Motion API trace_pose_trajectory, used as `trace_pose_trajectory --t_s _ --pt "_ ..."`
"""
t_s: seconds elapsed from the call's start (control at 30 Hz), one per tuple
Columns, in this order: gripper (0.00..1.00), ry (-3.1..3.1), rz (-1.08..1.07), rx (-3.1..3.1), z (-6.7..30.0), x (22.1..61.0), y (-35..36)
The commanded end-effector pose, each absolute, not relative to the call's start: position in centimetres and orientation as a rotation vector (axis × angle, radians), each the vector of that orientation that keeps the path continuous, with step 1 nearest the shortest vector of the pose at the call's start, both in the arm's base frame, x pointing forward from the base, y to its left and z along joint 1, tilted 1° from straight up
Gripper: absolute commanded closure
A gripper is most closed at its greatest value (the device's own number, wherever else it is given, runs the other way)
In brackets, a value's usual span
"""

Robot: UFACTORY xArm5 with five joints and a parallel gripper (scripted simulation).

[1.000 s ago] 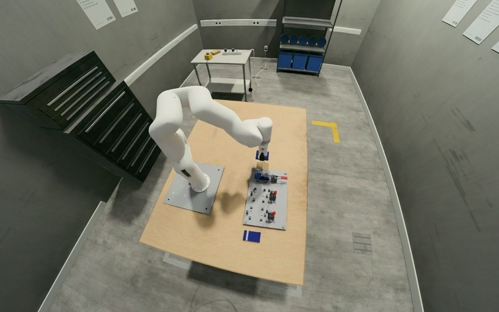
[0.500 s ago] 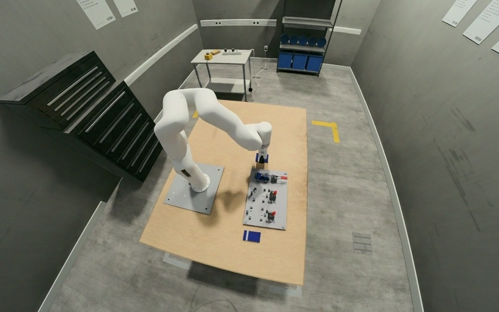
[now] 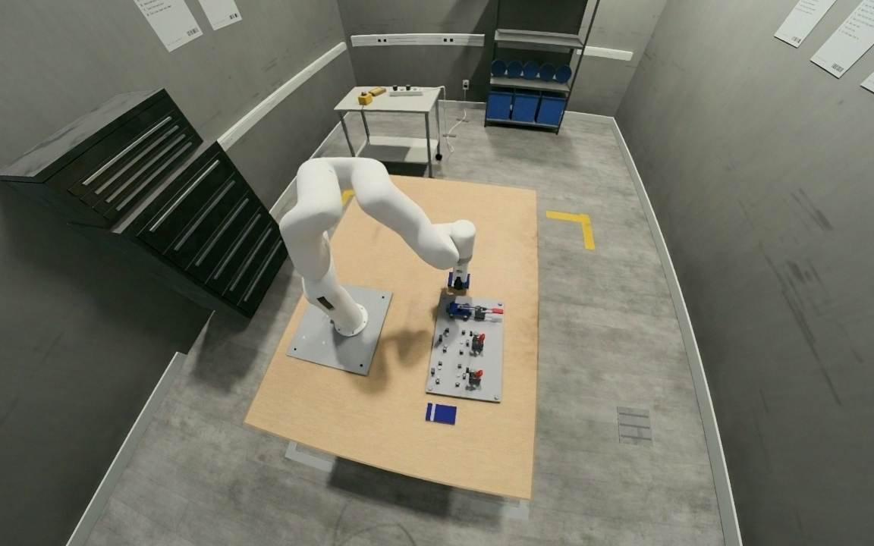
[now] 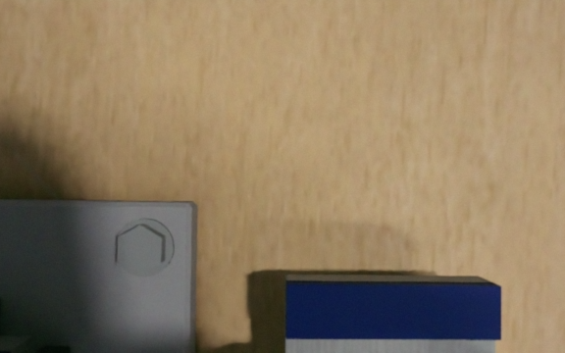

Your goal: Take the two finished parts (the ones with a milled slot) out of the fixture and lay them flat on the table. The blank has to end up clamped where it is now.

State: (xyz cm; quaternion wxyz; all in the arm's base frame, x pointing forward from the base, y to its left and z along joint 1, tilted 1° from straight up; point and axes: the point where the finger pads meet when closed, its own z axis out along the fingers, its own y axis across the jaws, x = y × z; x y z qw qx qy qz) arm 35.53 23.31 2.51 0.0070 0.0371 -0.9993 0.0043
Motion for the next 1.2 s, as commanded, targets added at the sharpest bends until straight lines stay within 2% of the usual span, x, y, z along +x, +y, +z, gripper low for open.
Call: trace_pose_trajectory --t_s 0.0,1.17 --pt "1.00 -3.130 0.009 0.116 2.12 35.71 23.43" --pt "1.00 -3.130 0.009 0.116 1.72 35.71 23.42"
